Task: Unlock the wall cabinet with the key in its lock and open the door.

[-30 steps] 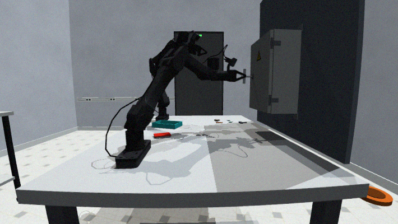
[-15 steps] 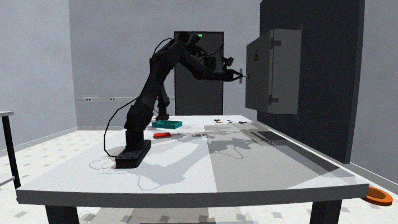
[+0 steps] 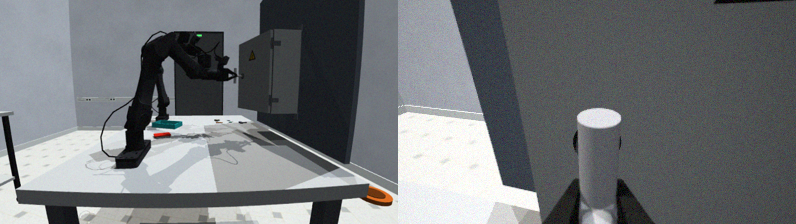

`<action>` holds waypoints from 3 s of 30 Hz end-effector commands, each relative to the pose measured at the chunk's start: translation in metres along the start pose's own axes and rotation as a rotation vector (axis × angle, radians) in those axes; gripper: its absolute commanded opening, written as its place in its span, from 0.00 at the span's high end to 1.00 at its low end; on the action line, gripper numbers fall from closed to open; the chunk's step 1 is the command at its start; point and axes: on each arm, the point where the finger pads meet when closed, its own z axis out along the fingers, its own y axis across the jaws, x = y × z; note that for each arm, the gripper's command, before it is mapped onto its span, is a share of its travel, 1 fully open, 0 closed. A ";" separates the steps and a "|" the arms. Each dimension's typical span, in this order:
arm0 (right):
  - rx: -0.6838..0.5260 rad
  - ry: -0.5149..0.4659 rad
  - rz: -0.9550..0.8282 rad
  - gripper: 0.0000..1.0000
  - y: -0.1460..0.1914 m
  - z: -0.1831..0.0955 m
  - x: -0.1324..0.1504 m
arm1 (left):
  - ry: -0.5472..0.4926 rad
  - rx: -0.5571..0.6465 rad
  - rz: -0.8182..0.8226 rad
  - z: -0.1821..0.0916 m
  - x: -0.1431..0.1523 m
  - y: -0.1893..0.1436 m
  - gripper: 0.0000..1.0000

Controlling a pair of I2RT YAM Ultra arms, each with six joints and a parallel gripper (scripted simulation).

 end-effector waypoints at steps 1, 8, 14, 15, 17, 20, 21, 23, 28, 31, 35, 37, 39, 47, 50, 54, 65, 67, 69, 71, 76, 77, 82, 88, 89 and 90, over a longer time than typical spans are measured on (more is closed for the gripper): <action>-0.068 -0.027 -0.010 0.91 -0.005 -0.018 -0.020 | -0.010 0.038 0.019 -0.008 -0.007 -0.009 0.00; -0.168 -0.023 -0.014 0.91 -0.013 -0.040 -0.018 | -0.002 0.081 0.036 -0.014 -0.002 -0.020 0.00; -0.225 -0.022 -0.015 0.91 -0.018 -0.052 -0.017 | -0.004 0.113 0.049 -0.019 -0.001 -0.029 0.00; -0.239 -0.022 -0.016 0.91 -0.019 -0.054 -0.017 | -0.004 0.120 0.052 -0.020 0.000 -0.031 0.00; -0.268 -0.022 -0.017 0.91 -0.022 -0.060 -0.017 | -0.004 0.133 0.057 -0.022 0.001 -0.034 0.00; -0.310 -0.022 -0.018 0.91 -0.027 -0.069 -0.016 | -0.003 0.151 0.064 -0.025 0.002 -0.040 0.00; -0.316 -0.022 -0.018 0.91 -0.028 -0.070 -0.016 | 0.002 0.157 0.066 -0.025 0.004 -0.041 0.00; -0.316 -0.008 -0.022 0.91 -0.027 -0.067 -0.009 | 0.008 0.167 0.069 -0.025 0.007 -0.045 0.00; -0.317 -0.011 -0.021 0.91 -0.026 -0.067 -0.011 | 0.010 0.180 0.073 -0.028 0.009 -0.049 0.00; -0.311 -0.007 -0.015 0.69 -0.024 -0.063 -0.009 | 0.009 0.185 0.077 -0.030 0.010 -0.052 0.00; -0.316 0.009 -0.027 0.56 -0.030 -0.086 -0.006 | 0.008 0.204 0.084 -0.034 0.011 -0.058 0.00; -0.308 0.012 -0.019 0.56 -0.033 -0.095 -0.005 | 0.007 0.219 0.092 -0.036 0.012 -0.062 0.00; -0.308 0.012 -0.019 0.56 -0.036 -0.104 -0.004 | 0.007 0.235 0.098 -0.038 0.013 -0.066 0.00; -0.308 0.016 -0.024 0.56 -0.049 -0.143 0.000 | -0.001 0.260 0.103 -0.042 0.012 -0.073 0.00; -0.309 0.005 -0.023 0.56 -0.049 -0.142 -0.004 | -0.044 0.239 0.094 -0.042 0.003 -0.069 0.00; -0.312 -0.015 -0.016 0.56 -0.047 -0.138 -0.013 | -0.106 0.215 0.084 -0.046 -0.003 -0.063 0.00; -0.333 0.014 -0.026 0.56 -0.042 -0.141 -0.012 | -0.324 0.138 0.046 -0.072 0.000 -0.046 0.00; -0.354 0.031 -0.033 0.56 -0.036 -0.144 -0.015 | -0.373 0.119 0.036 -0.080 0.005 -0.042 0.00; -0.380 0.055 -0.042 0.56 -0.028 -0.148 -0.018 | -0.417 0.102 0.028 -0.087 0.011 -0.038 0.00; -0.415 0.080 -0.051 0.56 -0.017 -0.154 -0.025 | -0.456 0.087 0.021 -0.093 0.017 -0.034 0.00; -0.546 0.150 -0.080 0.56 0.017 -0.186 -0.058 | -0.534 0.055 0.005 -0.105 0.031 -0.027 0.00; -0.571 0.159 -0.084 0.56 0.022 -0.194 -0.066 | -0.543 0.051 0.004 -0.106 0.033 -0.026 0.00; -0.657 0.180 -0.095 0.56 0.039 -0.221 -0.093 | -0.565 0.042 0.002 -0.109 0.038 -0.024 0.00; -0.812 0.148 -0.091 0.56 0.050 -0.285 -0.158 | -0.579 0.032 0.000 -0.111 0.048 -0.022 0.00; -0.836 0.147 -0.092 0.56 0.050 -0.295 -0.166 | -0.580 0.038 0.000 -0.111 0.049 -0.023 0.11; -0.861 0.146 -0.093 0.56 0.050 -0.305 -0.174 | -0.583 0.045 0.000 -0.111 0.049 -0.024 0.23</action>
